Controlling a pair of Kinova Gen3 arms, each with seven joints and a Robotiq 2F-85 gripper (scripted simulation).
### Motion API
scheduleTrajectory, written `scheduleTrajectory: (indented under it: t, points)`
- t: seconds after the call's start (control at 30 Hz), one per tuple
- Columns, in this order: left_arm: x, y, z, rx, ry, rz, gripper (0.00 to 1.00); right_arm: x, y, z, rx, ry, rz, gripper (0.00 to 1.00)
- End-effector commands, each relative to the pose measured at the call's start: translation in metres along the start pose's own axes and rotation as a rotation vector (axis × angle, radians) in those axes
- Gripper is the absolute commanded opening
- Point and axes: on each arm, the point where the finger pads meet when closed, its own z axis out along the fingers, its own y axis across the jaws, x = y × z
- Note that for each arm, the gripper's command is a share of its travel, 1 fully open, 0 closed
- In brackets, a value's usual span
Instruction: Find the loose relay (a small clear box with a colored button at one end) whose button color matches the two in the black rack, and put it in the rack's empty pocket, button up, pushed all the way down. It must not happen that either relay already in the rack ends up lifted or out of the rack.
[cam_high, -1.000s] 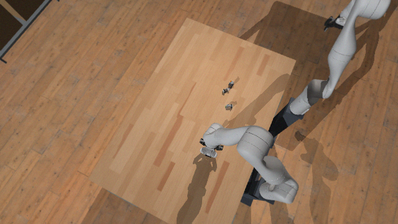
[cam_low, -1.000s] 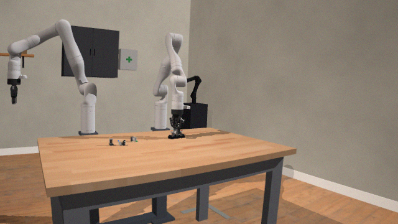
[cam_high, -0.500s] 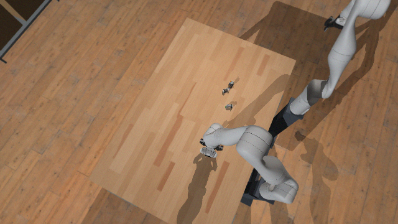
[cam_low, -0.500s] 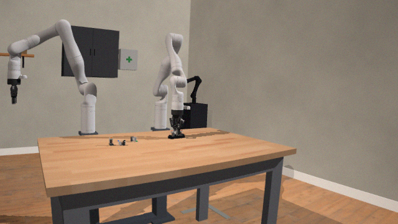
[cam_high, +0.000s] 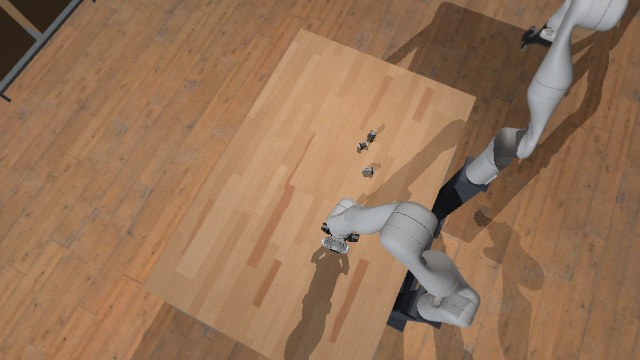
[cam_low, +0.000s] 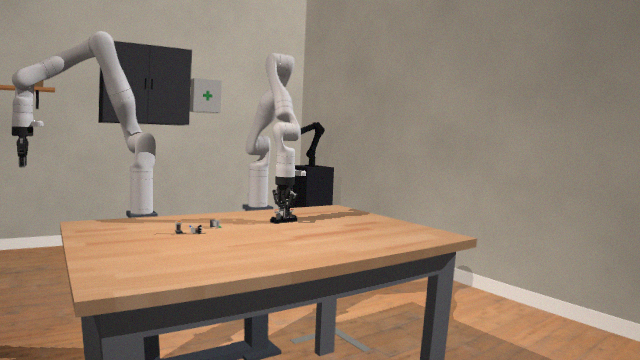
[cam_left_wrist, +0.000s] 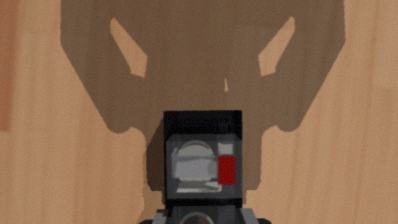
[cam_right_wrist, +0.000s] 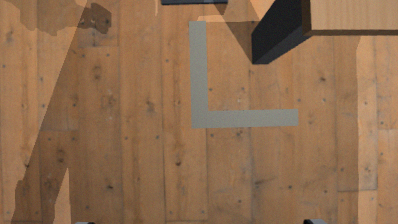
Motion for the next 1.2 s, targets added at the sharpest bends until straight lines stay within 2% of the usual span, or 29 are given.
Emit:
scheduleTrajectory:
  t: [0.0, 1.03, 1.07, 1.17]
  points:
    - [-0.0001, -0.0008, 0.0011, -0.001, -0.001, -0.009, 0.346, 0.0001, -0.0032, -0.0003, 0.007, 0.004, -0.009, 1.000]
    - [-0.0001, -0.0008, 0.0011, -0.001, -0.001, -0.009, 0.346, 0.0001, -0.0032, -0.0003, 0.007, 0.004, -0.009, 1.000]
    - [-0.0001, -0.0008, 0.0011, -0.001, -0.001, -0.009, 0.578, 0.0001, -0.0032, -0.0003, 0.007, 0.004, -0.009, 1.000]
    - [-0.0001, -0.0008, 0.0011, -0.001, -0.001, -0.009, 0.578, 0.0001, -0.0032, -0.0003, 0.007, 0.004, -0.009, 1.000]
